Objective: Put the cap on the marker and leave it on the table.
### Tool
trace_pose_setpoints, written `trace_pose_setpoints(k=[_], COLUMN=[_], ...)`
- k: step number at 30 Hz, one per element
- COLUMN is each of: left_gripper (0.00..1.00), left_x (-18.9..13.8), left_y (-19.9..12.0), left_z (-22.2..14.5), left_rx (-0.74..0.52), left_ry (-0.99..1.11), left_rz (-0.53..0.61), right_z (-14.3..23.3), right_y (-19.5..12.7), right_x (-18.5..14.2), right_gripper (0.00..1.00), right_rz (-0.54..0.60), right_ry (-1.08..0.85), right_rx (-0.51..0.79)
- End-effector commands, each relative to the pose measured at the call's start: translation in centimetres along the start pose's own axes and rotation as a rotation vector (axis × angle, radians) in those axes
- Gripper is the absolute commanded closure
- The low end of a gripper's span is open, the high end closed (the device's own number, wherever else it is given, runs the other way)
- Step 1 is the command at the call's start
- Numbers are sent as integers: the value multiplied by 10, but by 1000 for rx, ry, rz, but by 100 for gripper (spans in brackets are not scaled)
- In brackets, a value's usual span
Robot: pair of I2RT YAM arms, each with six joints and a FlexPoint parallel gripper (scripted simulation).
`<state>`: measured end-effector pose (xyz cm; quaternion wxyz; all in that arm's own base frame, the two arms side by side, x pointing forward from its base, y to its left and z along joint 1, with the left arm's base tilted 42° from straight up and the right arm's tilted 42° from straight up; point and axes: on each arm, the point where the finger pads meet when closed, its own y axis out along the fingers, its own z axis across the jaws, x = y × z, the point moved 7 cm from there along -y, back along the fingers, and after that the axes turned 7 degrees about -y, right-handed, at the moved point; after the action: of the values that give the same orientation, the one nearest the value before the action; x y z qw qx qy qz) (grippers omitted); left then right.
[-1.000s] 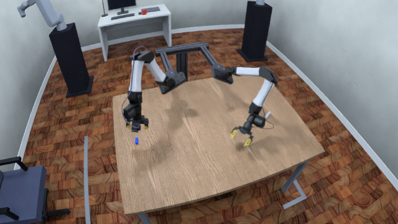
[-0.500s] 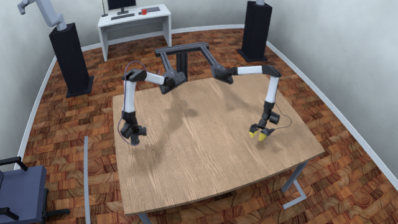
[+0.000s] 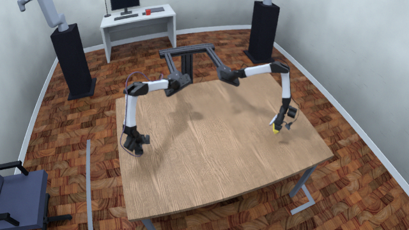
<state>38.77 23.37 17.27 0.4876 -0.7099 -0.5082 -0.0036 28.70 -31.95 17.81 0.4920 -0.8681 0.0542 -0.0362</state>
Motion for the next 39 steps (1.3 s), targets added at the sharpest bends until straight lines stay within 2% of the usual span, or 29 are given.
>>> trace_pose_setpoints(k=[1, 4, 11, 15, 16, 19, 21, 25, 31, 34, 35, 39], left_gripper=[0, 0, 0, 0, 0, 0, 0, 0, 0, 33, 37, 37], left_x=[9, 10, 16, 20, 19, 16, 16, 22, 26, 29, 28, 24], left_y=[-39, -46, -98, -100, -105, -119, -119, -153, -164, -157, -148, -133], left_z=[3, 9, 51, 112, 125, 152, 152, 154, 160, 166, 170, 174], left_rx=[12, 22, 79, 101, 109, 130, 130, 119, 115, 120, 126, 137], left_ry=[-272, -330, -762, -944, -994, -1130, -1130, -1210, -1219, -1227, -1230, -1239], left_rz=[50, 51, 35, 6, 0, -18, -18, -92, -128, -147, -145, -124], right_z=[-5, -6, -5, -4, -9, -9, -9, -9, -9, -10, -6, 1], right_y=[1, 2, 13, 15, 5, 5, 5, 5, 5, -6, -3, 1], right_x=[0, 1, 5, 7, 6, 6, 6, 6, 6, 2, 4, 6], right_gripper=[0, 0, 0, 0, 0, 0, 0, 0, 0, 0, 0, 0], right_rz=[48, 51, 75, 66, 47, 47, 47, 47, 47, 53, 69, 100], right_ry=[3, 3, -7, -5, 6, 6, 6, 5, 5, 9, -1, -16], right_rx=[8, 9, 22, 20, 5, 5, 5, 6, 6, 5, 17, 40])
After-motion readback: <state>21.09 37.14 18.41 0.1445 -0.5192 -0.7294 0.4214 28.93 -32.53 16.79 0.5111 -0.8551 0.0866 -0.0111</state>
